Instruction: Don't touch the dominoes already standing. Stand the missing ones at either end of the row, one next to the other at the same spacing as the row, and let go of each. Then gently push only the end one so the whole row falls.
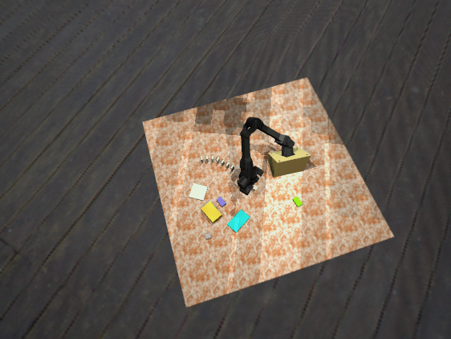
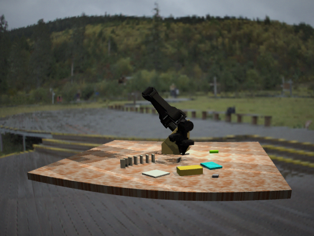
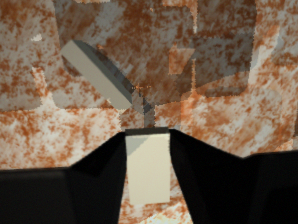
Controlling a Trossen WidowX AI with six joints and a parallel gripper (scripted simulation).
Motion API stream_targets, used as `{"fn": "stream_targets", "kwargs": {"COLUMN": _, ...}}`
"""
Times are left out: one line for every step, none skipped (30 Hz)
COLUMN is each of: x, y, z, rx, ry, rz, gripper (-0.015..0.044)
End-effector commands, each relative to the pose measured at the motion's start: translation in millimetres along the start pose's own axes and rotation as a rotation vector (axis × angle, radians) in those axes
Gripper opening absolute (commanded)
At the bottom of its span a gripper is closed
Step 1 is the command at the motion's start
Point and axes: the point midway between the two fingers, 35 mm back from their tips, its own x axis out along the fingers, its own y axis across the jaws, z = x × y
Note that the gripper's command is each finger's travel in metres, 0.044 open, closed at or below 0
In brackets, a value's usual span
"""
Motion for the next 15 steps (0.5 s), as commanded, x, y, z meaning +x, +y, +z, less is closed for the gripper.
{"fn": "stream_targets", "kwargs": {"x": -69.6, "y": 3.7, "z": 7.1, "rx": 0.019, "ry": -0.002, "rz": 0.029, "gripper": 0.0107}}
{"fn": "stream_targets", "kwargs": {"x": -79.8, "y": 3.6, "z": 7.6, "rx": 0.019, "ry": -0.002, "rz": 0.029, "gripper": 0.0107}}
{"fn": "stream_targets", "kwargs": {"x": -90.1, "y": 3.4, "z": 8.2, "rx": 0.019, "ry": -0.001, "rz": 0.029, "gripper": 0.0107}}
{"fn": "stream_targets", "kwargs": {"x": -100.3, "y": 3.2, "z": 8.7, "rx": 0.019, "ry": -0.001, "rz": 0.03, "gripper": 0.0107}}
{"fn": "stream_targets", "kwargs": {"x": -110.2, "y": 2.9, "z": 9.3, "rx": 0.019, "ry": -0.001, "rz": 0.03, "gripper": 0.0107}}
{"fn": "stream_targets", "kwargs": {"x": -119.2, "y": 2.5, "z": 9.7, "rx": 0.019, "ry": 0.0, "rz": 0.03, "gripper": 0.0107}}
{"fn": "stream_targets", "kwargs": {"x": -123.9, "y": 2.4, "z": 10.0, "rx": 0.019, "ry": 0.0, "rz": 0.03, "gripper": 0.0107}}
{"fn": "stream_targets", "kwargs": {"x": -125.2, "y": 2.3, "z": 10.1, "rx": 0.019, "ry": 0.0, "rz": 0.03, "gripper": 0.0107}}
{"fn": "stream_targets", "kwargs": {"x": -125.2, "y": 2.3, "z": 10.1, "rx": 0.019, "ry": 0.0, "rz": 0.03, "gripper": 0.0107}}
{"fn": "stream_targets", "kwargs": {"x": -125.2, "y": 2.3, "z": 10.1, "rx": 0.019, "ry": 0.0, "rz": 0.03, "gripper": 0.0107}}
{"fn": "stream_targets", "kwargs": {"x": -125.2, "y": 2.3, "z": 10.1, "rx": 0.019, "ry": 0.0, "rz": 0.03, "gripper": 0.0107}}
{"fn": "stream_targets", "kwargs": {"x": -125.2, "y": 2.3, "z": 10.1, "rx": 0.019, "ry": 0.0, "rz": 0.03, "gripper": 0.0107}}
{"fn": "stream_targets", "kwargs": {"x": -125.2, "y": 2.3, "z": 10.1, "rx": 0.019, "ry": 0.0, "rz": 0.03, "gripper": 0.0107}}
{"fn": "stream_targets", "kwargs": {"x": -125.2, "y": 2.3, "z": 10.1, "rx": 0.019, "ry": 0.0, "rz": 0.03, "gripper": 0.0107}}
{"fn": "stream_targets", "kwargs": {"x": -125.2, "y": 2.3, "z": 10.1, "rx": 0.019, "ry": 0.0, "rz": 0.03, "gripper": 0.0107}}
